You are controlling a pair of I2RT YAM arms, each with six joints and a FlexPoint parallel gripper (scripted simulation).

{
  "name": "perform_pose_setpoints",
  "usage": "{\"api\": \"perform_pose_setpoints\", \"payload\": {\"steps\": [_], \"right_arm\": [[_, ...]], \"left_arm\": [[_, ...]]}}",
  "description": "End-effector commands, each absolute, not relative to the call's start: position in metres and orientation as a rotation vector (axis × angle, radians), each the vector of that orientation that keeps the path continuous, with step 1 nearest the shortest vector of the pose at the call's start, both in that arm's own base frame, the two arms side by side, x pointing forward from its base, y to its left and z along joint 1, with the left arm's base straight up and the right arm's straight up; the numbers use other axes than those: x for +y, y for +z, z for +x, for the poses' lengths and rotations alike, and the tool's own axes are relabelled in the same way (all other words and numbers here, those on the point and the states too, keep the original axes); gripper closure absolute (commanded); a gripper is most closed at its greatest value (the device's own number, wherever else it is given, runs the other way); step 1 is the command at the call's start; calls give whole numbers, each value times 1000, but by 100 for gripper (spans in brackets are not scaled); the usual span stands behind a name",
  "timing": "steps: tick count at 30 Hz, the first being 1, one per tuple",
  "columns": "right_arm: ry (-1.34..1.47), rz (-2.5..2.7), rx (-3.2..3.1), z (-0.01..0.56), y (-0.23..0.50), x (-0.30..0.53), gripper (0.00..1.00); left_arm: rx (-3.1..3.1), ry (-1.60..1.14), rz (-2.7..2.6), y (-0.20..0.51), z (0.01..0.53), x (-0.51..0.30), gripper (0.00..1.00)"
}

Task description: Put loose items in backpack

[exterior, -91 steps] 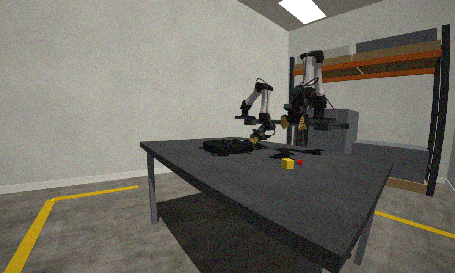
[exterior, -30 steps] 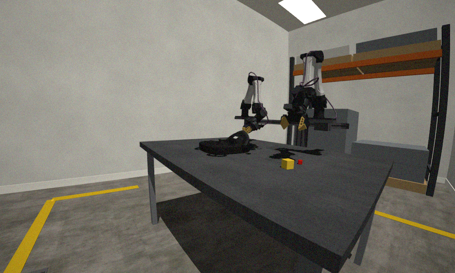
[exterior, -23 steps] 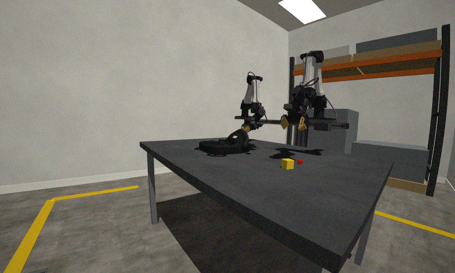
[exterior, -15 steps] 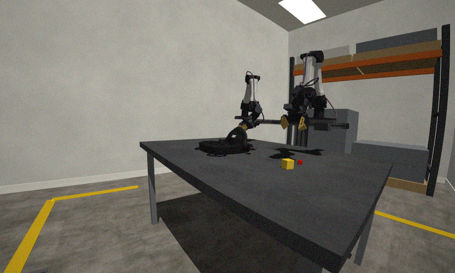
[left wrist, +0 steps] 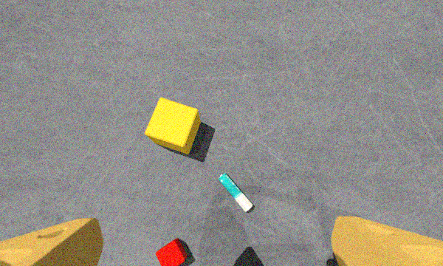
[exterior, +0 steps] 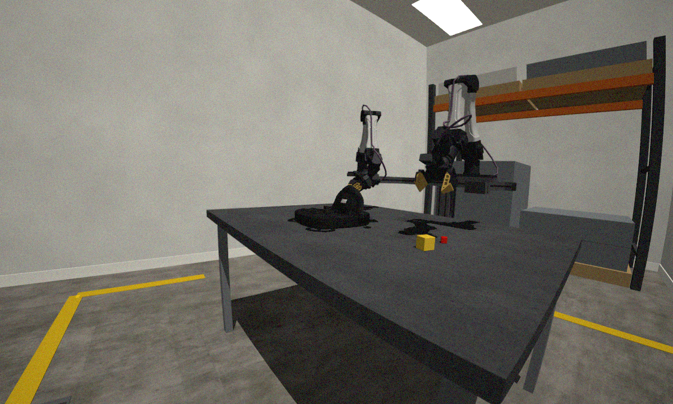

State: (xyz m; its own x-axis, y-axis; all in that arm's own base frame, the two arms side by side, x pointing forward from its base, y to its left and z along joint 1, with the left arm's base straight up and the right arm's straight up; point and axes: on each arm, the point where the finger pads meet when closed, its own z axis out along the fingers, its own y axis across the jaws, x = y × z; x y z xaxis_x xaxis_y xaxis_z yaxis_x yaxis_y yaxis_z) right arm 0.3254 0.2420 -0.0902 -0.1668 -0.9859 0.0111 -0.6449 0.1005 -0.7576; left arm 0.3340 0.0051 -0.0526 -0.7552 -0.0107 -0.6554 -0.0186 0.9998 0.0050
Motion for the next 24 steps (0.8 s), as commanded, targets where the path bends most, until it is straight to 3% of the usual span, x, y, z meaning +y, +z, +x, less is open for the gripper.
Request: {"api": "perform_pose_setpoints", "payload": {"steps": [1, 24], "right_arm": [[-821, -1512, 1836, 347, -63, 260, 100], [-848, -1559, 1851, 407, -82, 238, 100]], "left_arm": [[2409, 15, -22, -49, 338, 5, 10], [2411, 15, -22, -49, 338, 5, 10]]}}
